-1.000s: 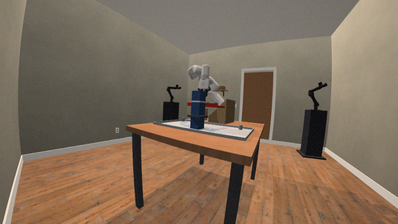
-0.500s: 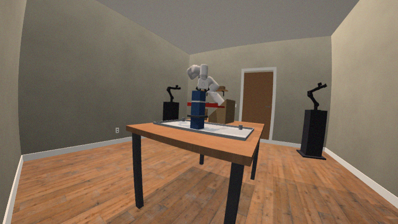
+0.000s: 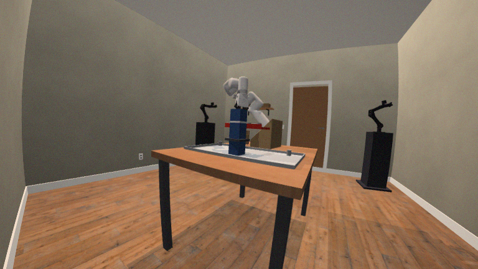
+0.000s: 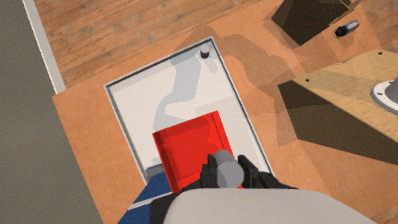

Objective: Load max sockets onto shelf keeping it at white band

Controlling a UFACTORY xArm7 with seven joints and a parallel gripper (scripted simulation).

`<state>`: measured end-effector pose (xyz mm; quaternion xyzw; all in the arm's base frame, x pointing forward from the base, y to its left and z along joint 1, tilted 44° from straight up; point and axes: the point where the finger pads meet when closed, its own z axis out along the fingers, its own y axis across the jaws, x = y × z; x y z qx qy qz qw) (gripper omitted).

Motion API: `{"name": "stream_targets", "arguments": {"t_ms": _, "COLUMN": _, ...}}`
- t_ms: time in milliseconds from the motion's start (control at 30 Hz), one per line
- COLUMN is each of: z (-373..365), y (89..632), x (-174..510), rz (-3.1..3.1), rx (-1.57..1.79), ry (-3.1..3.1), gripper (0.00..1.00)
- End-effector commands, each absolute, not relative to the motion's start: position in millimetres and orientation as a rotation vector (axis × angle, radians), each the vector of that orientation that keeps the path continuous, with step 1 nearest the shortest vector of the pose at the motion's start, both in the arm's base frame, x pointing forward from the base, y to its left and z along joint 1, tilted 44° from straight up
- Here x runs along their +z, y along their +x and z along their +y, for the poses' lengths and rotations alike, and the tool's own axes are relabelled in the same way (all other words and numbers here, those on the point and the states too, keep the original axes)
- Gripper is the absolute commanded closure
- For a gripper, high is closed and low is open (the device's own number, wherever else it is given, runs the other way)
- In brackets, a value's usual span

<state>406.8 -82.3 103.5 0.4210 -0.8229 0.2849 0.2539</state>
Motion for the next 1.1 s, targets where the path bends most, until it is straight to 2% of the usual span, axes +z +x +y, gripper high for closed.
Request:
{"name": "stream_targets", "arguments": {"t_ms": 0, "z": -83.7, "y": 414.6, "x": 103.8, "rz": -2.117, "rx": 0.697, "ry": 1.306, "gripper": 1.00}}
{"name": "stream_targets", "arguments": {"t_ms": 1067, "z": -97.6, "y": 414.4, "x": 90.9, "rz": -2.058, "rx": 0.666, "ry": 1.376, "gripper": 1.00}}
